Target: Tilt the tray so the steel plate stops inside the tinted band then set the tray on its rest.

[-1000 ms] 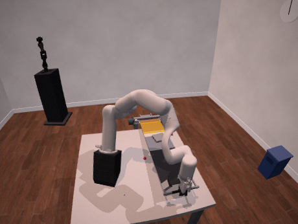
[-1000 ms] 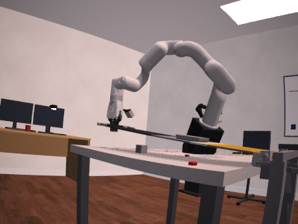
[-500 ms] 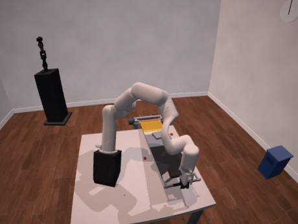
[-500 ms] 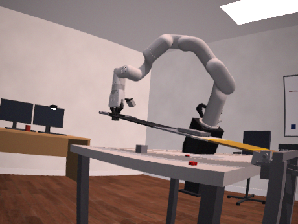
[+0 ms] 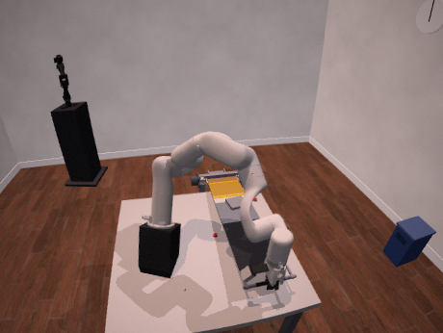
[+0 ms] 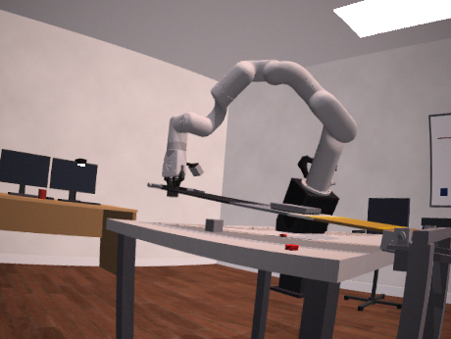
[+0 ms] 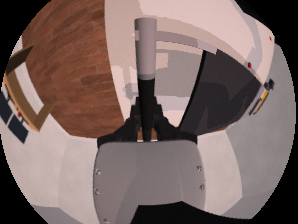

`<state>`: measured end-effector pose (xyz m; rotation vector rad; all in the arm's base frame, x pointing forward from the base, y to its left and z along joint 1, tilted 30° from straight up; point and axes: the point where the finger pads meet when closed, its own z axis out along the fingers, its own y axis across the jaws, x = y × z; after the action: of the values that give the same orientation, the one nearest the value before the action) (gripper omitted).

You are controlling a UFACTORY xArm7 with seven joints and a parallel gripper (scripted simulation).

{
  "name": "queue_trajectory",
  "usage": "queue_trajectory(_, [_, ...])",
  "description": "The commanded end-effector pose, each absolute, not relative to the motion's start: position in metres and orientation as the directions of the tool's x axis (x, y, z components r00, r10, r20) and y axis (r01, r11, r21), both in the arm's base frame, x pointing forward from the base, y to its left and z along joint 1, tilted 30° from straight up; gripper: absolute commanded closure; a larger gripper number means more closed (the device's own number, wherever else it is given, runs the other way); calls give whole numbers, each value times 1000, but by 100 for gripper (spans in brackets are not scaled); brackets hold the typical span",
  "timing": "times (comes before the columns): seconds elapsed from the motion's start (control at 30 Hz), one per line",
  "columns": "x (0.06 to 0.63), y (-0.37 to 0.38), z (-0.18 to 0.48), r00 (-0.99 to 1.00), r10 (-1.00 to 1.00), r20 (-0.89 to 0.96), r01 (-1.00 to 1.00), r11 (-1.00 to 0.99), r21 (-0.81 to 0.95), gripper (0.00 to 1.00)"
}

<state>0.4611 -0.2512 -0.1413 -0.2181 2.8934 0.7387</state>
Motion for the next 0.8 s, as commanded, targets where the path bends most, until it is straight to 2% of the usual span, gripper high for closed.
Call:
queue_trajectory(0.0, [462, -255, -137, -978, -102, -181, -176, 871, 458, 100])
queue_trajectory(0.77, [461, -259, -127, -978, -102, -181, -176, 871, 458, 100])
